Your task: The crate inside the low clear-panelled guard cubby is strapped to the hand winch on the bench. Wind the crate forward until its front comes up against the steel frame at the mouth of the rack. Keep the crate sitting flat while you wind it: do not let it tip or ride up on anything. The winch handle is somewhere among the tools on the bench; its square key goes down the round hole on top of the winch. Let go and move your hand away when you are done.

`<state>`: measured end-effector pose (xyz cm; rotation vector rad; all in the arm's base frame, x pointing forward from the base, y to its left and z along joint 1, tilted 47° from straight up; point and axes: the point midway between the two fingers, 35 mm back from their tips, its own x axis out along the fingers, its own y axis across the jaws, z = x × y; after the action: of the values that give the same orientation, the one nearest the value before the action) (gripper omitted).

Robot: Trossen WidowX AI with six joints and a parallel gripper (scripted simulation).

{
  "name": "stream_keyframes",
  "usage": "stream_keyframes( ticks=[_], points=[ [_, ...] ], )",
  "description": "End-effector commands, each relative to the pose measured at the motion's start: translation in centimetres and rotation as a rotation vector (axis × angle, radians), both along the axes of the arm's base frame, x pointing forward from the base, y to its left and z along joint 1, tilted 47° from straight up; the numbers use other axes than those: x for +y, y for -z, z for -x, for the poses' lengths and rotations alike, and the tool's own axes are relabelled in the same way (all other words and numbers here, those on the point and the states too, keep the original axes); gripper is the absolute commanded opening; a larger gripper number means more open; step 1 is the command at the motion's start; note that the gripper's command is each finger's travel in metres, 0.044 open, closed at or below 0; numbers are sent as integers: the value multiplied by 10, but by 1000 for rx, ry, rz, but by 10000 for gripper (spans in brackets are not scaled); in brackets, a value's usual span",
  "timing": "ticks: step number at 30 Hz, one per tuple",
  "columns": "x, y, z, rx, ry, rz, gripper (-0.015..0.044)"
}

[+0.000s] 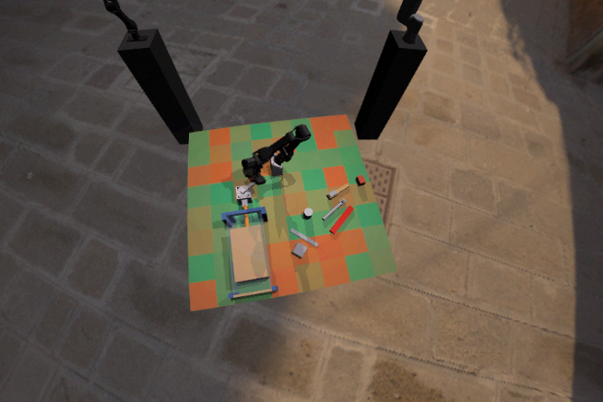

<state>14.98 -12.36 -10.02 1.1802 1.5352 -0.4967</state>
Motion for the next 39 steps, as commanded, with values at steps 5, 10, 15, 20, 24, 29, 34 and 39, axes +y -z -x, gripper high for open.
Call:
stream_keyframes(
  ticks=[5, 10, 15, 20, 24, 29, 34, 39],
  points=[
    [-9, 9, 15, 36, -7, 18, 0],
    [-14, 13, 19, 36, -7, 19, 0],
    [-19, 17, 23, 36, -7, 19, 0],
    [-24, 21, 26, 36, -7, 20, 0],
    [-28, 25, 29, 36, -7, 20, 0],
    [-34, 30, 31, 37, -7, 21, 0],
    [-39, 34, 33, 37, -7, 22, 0],
    [-44, 39, 34, 37, -7, 22, 0]
  ],
)
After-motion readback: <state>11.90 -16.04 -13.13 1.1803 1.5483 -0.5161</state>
